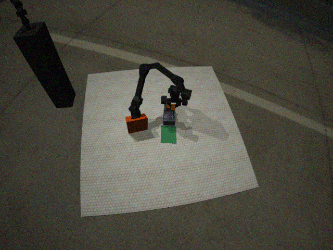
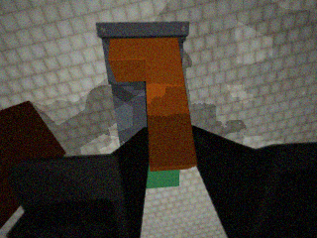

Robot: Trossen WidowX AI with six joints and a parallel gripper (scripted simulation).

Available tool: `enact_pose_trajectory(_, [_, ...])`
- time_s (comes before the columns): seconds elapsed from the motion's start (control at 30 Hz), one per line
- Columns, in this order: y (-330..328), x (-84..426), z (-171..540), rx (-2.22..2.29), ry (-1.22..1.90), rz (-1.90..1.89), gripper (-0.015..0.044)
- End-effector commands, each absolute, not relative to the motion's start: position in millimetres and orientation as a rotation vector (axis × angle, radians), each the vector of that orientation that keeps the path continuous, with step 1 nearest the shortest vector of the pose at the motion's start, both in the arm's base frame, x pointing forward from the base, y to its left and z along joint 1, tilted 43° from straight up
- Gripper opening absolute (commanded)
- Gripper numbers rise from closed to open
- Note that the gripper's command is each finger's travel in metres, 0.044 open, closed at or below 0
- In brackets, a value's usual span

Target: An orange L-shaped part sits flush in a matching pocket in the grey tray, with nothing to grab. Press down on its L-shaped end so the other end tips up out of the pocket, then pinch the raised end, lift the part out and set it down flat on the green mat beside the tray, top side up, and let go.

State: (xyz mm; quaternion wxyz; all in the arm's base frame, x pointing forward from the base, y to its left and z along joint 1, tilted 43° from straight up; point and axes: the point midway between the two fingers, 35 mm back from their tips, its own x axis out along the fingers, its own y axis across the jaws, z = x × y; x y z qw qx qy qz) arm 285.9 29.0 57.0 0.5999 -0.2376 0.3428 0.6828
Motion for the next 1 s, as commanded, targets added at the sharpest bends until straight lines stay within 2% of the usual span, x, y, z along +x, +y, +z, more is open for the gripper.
enact_pose_trajectory(0.0, [21.3,284.8,51.7,-0.557,0.798,1.583,0.0000])
enact_pose_trajectory(0.97, [-97.9,256.7,-48.3,-0.564,0.804,1.580,0.0000])
